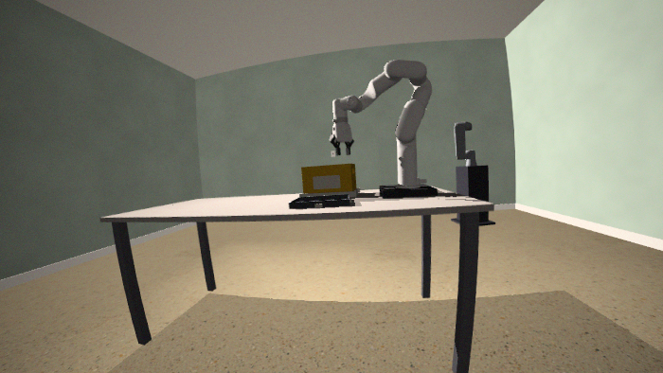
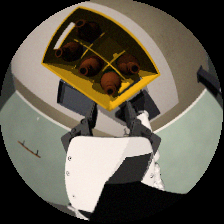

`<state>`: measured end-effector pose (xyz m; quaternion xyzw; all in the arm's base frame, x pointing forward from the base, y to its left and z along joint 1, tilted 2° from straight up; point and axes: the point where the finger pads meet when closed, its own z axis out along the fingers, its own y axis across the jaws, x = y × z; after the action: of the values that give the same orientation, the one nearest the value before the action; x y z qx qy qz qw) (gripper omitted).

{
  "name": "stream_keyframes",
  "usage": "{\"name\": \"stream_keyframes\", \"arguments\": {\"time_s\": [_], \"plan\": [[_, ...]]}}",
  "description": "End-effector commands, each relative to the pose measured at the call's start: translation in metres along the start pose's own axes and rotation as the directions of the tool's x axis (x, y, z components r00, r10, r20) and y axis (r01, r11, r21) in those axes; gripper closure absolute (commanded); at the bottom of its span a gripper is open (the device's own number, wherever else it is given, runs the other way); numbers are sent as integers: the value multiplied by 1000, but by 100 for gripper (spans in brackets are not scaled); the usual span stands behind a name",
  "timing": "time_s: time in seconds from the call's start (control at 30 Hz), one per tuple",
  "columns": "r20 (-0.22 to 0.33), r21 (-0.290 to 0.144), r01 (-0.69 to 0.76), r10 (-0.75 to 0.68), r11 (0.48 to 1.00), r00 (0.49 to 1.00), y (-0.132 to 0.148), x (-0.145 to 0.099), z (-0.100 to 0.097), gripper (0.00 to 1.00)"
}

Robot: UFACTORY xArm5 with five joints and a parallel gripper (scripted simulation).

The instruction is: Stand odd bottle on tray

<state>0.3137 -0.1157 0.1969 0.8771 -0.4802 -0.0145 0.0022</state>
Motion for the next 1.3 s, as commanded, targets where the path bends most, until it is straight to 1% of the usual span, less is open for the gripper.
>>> {"name": "stream_keyframes", "arguments": {"time_s": [0.0, 0.6, 1.07, 1.27], "plan": [[-3, 2, 0, 0, 1000, 1000, -1, 1, 0, 35], [-3, 2, 0, 0, 1000, 1000, 0, 1, 13, 35], [-3, 2, 0, 0, 1000, 1000, -1, 1, 32, 35], [-3, 2, 0, 0, 1000, 1000, -2, 1, 36, 35]]}}
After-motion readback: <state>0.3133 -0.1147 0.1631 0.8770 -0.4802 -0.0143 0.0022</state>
